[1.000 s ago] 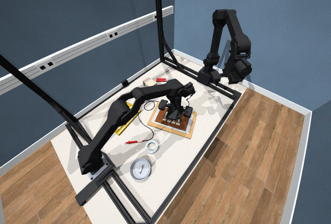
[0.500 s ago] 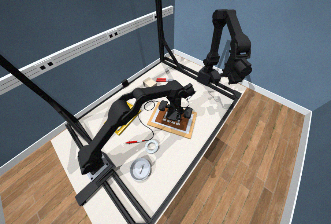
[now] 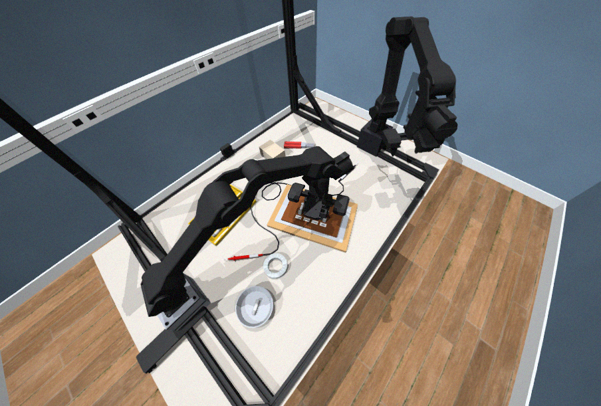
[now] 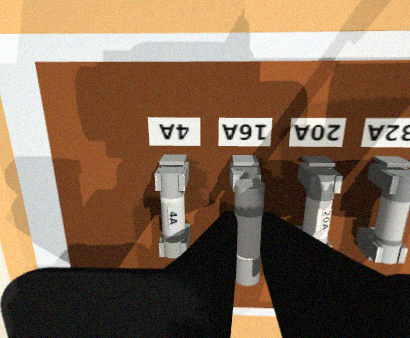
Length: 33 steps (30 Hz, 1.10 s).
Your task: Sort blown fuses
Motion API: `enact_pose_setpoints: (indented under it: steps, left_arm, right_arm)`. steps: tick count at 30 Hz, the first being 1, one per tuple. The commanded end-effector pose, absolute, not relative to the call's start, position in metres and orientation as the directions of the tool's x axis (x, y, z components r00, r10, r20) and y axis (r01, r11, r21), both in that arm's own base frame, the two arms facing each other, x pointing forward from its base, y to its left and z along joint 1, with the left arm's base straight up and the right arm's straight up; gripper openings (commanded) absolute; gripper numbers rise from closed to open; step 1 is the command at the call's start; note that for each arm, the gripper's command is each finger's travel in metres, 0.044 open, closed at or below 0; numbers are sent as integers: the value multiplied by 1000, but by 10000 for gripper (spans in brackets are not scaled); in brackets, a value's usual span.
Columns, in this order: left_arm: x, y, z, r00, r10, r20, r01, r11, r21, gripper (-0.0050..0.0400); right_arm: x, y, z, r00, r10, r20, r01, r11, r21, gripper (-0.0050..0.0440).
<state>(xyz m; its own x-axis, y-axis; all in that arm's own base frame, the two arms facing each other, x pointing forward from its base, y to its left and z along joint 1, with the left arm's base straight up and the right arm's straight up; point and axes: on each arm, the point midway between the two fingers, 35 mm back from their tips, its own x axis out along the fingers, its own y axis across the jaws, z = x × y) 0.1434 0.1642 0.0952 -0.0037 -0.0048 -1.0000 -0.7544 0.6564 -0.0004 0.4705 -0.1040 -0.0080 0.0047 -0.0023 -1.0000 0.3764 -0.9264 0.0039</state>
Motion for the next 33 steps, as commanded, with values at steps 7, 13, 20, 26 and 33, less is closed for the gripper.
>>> enact_pose_setpoints:
  steps: [7,13,20,26,33]
  left_arm:
    - [146,168,101,11,13,-1000,-755,656,0,400]
    - [146,168,101,11,13,-1000,-755,656,0,400]
    - [146,168,101,11,13,-1000,-755,656,0,400]
    - [146,168,101,11,13,-1000,-755,656,0,400]
    - [146,168,101,11,13,-1000,-755,656,0,400]
  right_arm:
    - [474,-105,2,31,-7,-1000,376,-927,18,-50]
    - [473,-105,-6,14,-2,-1000,375,-927,7,-50]
    - [472,-106,-8,12,-1,-1000,375,-927,5,-50]
    - [470,-105,-11,3,1,-1000,376,-927,0,-50]
    - [470,-105,-11,6,0,-1000,376,-927,2,-50]
